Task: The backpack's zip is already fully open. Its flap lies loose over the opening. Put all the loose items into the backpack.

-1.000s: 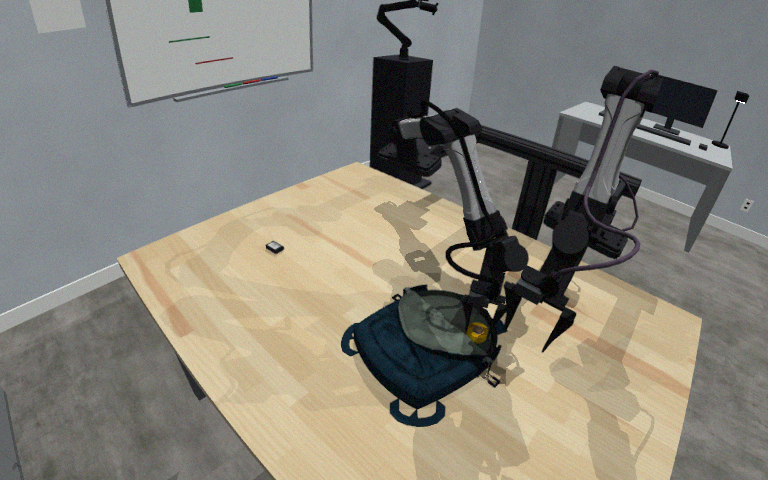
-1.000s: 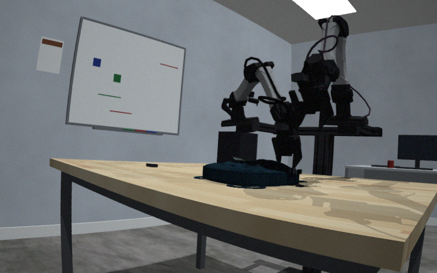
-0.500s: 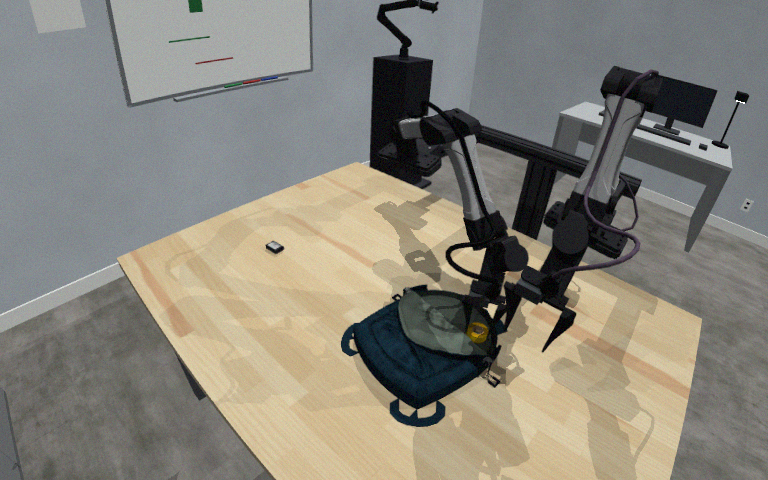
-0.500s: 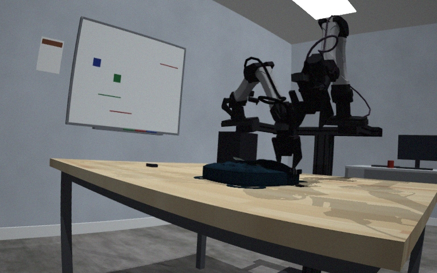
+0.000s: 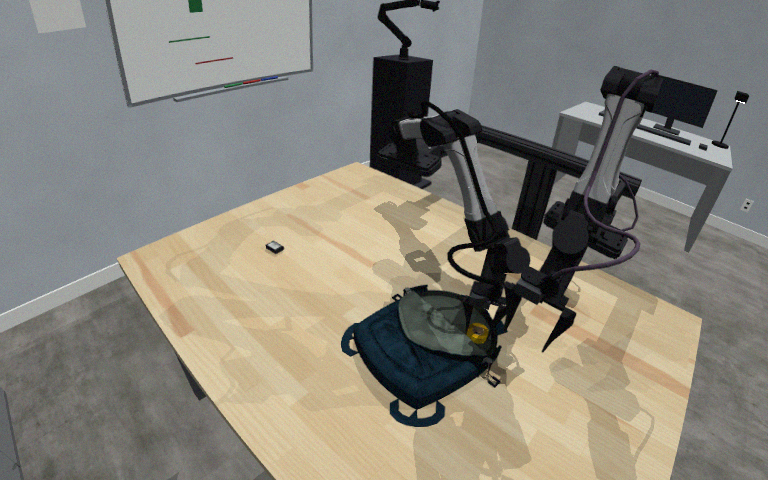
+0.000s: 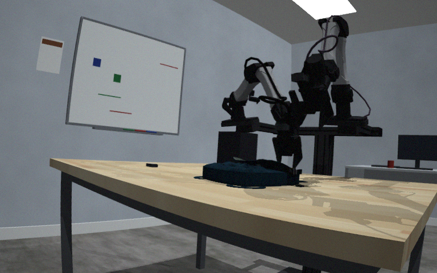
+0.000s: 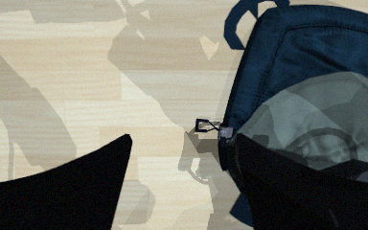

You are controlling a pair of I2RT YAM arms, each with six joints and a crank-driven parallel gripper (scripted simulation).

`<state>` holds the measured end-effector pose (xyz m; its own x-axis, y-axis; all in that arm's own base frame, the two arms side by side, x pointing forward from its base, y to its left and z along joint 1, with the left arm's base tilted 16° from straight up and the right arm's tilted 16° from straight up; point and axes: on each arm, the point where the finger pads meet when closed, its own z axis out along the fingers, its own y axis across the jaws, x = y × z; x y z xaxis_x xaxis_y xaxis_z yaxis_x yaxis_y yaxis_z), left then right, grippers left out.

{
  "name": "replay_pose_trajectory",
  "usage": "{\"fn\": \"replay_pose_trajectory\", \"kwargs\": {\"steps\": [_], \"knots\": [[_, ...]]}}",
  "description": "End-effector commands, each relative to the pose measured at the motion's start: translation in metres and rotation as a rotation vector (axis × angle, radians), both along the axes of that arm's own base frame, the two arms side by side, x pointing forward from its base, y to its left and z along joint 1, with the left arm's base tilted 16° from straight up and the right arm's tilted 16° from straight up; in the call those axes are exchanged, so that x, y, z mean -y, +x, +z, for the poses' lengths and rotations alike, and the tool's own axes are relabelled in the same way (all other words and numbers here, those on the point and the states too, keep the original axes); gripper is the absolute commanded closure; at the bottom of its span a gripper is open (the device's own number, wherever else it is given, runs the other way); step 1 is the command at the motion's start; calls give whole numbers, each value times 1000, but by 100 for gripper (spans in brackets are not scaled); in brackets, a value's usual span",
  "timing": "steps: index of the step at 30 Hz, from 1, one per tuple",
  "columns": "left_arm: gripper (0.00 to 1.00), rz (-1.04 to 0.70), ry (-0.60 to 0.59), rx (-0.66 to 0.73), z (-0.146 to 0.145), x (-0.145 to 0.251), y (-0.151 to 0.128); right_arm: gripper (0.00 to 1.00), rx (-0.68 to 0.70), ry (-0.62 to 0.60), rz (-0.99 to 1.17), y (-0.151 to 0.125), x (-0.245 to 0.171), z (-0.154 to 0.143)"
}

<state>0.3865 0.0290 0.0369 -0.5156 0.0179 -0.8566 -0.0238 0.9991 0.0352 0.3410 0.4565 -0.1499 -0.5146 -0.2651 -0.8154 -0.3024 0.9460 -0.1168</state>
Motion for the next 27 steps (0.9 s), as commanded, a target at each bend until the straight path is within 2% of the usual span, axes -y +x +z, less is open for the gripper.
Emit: {"fn": "replay_pose_trajectory", "kwargs": {"steps": [1,4,5,11,12,16,17,21,22,27], "knots": [[10,-3,2,20,6,2,1,52,10,18,5,0,-7,8],[10,-3,2,20,6,2,1,52,10,18,5,0,-7,8],[10,-3,2,20,6,2,1,44,10,18,5,0,-7,8],[10,-3,2,20,6,2,0,44,10,18,5,0,-7,8],[10,-3,2,20,6,2,0,37,10,18,5,0,-7,8],[10,-3,2,20,6,2,0,37,10,18,5,0,-7,8],[10,-3,2,20,6,2,0,29,10,18,5,0,-7,8],[10,-3,2,20,6,2,1,29,10,18,5,0,-7,8],[10,-3,2,20,6,2,1,29,20,37,8,-7,-12,24],[10,-3,2,20,6,2,1,29,19,33,6,-15,-8,29]]}}
